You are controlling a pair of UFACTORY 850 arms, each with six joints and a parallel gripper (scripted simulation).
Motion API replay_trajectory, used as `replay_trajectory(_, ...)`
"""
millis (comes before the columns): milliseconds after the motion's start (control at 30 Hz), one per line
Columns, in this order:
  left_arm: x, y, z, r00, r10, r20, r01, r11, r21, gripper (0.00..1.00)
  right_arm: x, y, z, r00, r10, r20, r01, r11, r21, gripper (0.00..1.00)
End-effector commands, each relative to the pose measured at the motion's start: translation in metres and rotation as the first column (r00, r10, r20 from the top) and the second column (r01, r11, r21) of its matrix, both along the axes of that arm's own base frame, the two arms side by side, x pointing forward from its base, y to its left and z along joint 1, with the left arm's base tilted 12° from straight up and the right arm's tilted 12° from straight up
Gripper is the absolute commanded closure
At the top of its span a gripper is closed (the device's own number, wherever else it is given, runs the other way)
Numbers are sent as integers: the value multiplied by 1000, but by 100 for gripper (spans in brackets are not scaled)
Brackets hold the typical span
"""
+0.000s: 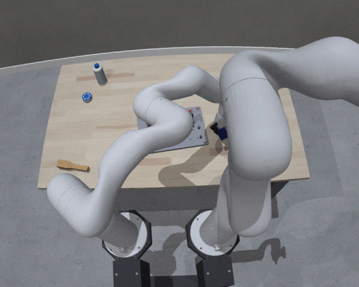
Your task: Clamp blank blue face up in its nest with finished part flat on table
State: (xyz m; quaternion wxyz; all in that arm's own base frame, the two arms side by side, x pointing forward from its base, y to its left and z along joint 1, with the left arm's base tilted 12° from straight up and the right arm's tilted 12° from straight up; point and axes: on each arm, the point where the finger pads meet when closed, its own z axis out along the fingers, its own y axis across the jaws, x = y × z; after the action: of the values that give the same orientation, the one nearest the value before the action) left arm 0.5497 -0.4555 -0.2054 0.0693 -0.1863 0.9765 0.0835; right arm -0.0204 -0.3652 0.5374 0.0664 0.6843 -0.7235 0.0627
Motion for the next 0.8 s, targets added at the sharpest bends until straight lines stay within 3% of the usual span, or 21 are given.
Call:
replay_trajectory(0,1,-1,1,1000,0,2,0,1000,-2,0,0,0,1,1000,0,0,0,1000,-2,0)
replay_trajectory(767,2,0,-3,1000,0,2,0,1000,-2,0,0,0,1,1000,0,0,0,1000,-2,0)
